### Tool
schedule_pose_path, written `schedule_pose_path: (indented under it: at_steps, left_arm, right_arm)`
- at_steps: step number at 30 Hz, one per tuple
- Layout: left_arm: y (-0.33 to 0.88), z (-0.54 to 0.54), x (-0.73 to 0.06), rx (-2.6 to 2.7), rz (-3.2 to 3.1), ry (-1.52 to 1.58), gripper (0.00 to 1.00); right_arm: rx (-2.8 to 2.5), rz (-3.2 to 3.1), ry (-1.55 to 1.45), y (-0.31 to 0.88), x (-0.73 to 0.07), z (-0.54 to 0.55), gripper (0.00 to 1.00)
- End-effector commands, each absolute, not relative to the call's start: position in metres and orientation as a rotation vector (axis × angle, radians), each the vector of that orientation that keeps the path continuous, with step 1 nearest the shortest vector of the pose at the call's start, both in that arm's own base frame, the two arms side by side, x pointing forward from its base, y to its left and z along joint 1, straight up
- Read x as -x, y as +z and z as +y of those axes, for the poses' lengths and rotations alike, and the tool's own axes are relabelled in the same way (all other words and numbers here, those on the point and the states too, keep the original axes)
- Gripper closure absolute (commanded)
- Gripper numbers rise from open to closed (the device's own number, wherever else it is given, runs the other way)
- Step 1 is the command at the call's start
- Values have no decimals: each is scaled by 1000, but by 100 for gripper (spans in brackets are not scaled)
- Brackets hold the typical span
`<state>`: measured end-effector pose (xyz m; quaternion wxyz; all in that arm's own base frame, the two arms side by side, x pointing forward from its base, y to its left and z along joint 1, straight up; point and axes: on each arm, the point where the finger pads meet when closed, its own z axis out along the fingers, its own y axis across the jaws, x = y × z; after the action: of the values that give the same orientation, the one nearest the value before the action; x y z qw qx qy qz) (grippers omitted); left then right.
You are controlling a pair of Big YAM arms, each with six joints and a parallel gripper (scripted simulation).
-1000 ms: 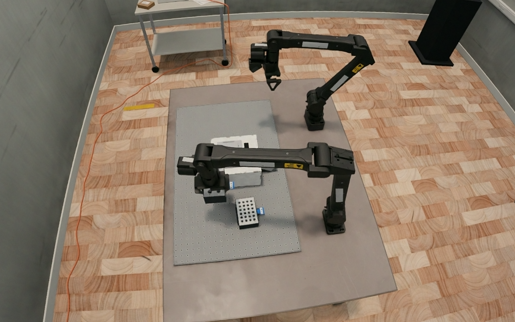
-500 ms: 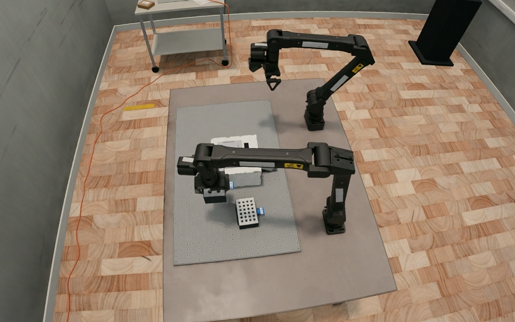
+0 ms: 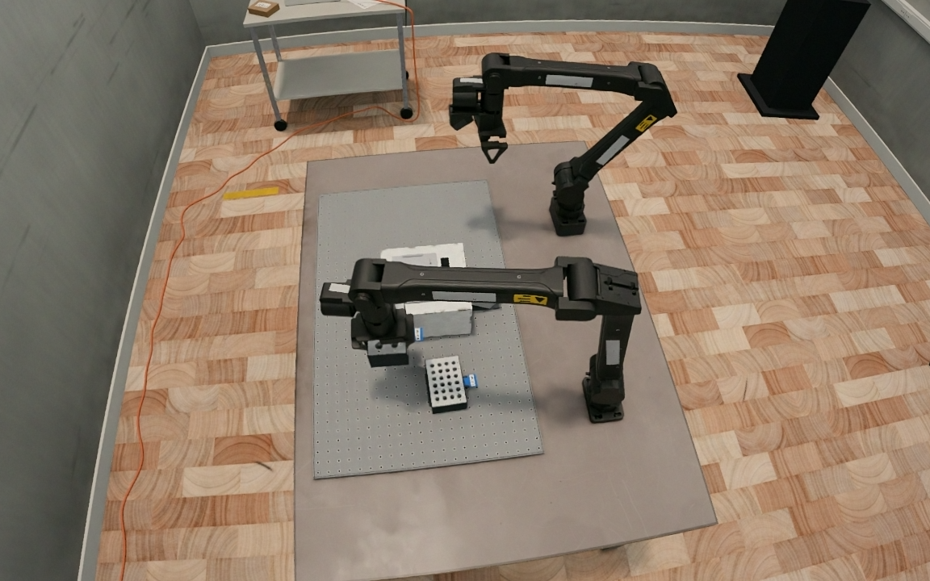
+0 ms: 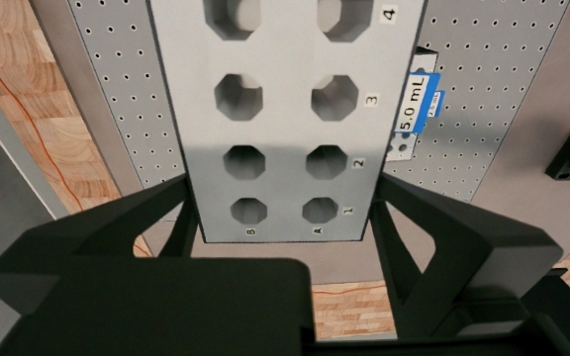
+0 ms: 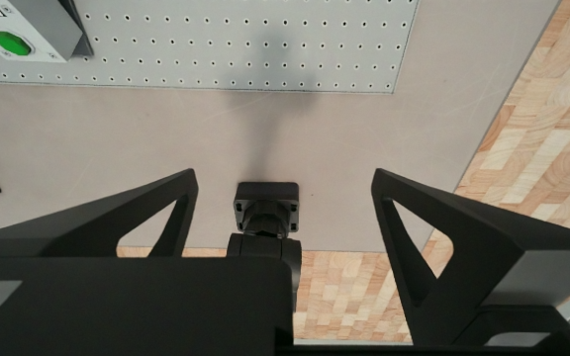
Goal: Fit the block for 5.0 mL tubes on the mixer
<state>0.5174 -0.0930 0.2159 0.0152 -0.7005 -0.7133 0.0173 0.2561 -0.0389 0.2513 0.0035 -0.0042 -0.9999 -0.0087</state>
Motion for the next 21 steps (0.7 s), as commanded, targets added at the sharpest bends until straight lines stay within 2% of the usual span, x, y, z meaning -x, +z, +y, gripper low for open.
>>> schedule_pose_path:
  at_steps: [1,21]
  left_arm:
    - [277,-103,-541,2283,-2291,-66,100]
    - [278,-103,-541,2286,-2292,-70,100]
  right_arm:
    - [18,-3122,-35,252,-254,-36,0]
    - [17,-3154,-29,264,-261,-37,0]
